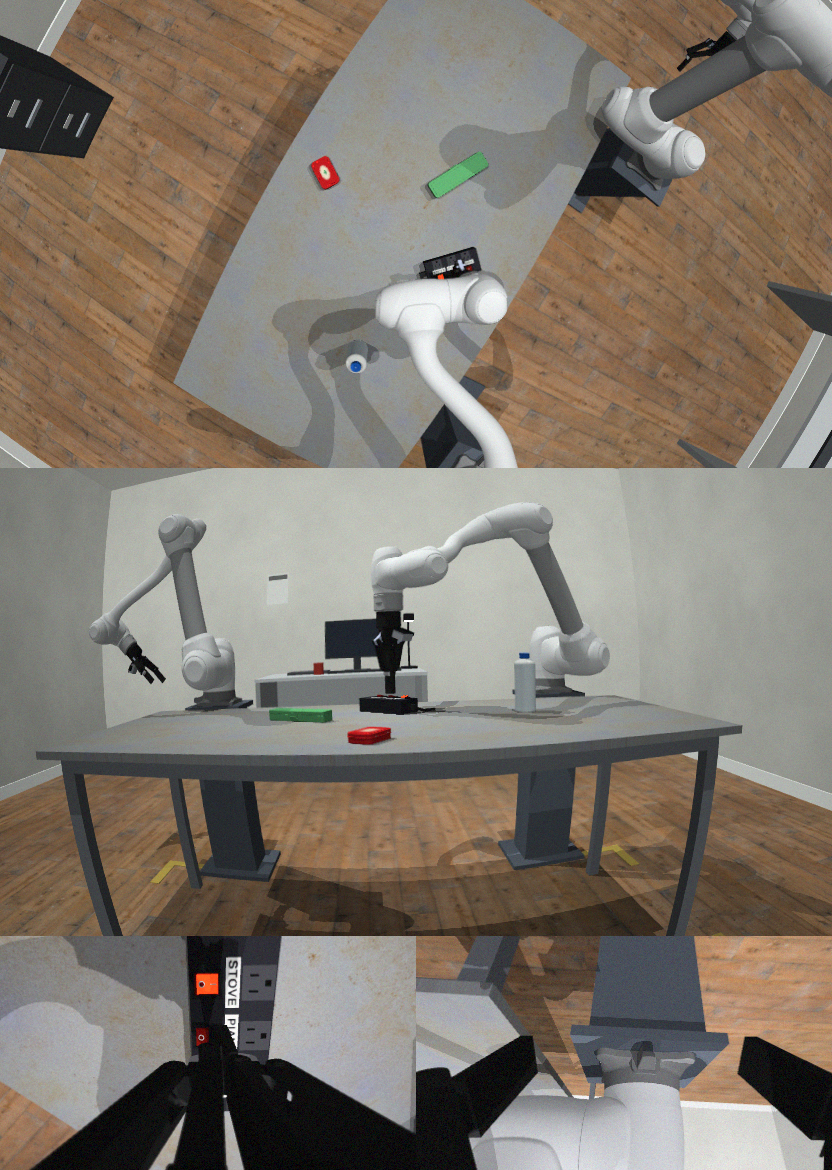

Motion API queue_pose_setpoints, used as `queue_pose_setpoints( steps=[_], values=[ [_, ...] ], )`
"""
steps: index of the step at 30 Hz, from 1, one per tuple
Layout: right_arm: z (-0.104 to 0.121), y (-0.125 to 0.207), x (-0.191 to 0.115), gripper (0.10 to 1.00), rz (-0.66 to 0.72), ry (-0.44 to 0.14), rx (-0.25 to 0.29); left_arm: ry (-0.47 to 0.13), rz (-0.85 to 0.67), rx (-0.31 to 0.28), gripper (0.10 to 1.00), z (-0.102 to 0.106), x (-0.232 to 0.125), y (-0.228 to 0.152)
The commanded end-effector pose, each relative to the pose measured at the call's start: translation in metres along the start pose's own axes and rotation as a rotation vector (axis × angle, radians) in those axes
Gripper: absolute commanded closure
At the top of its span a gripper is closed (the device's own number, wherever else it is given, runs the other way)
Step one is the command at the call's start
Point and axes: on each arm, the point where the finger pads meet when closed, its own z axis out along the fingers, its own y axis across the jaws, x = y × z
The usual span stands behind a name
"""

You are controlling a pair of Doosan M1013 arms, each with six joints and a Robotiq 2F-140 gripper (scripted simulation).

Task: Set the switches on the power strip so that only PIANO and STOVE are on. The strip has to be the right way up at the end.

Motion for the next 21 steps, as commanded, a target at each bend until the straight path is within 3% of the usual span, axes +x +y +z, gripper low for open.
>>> queue_pose_setpoints(
  steps=[1,21],
  values=[
    [-0.0005,-0.0001,0.0000,0.098,0.000,0.001,0.000,0.000,0.000,-0.002,0.999,-0.0009,0.0000,0.0004],
    [-0.0005,-0.0001,0.0000,0.098,0.000,0.001,0.000,0.000,0.000,-0.002,0.999,0.0024,0.0000,0.0004]
  ],
)
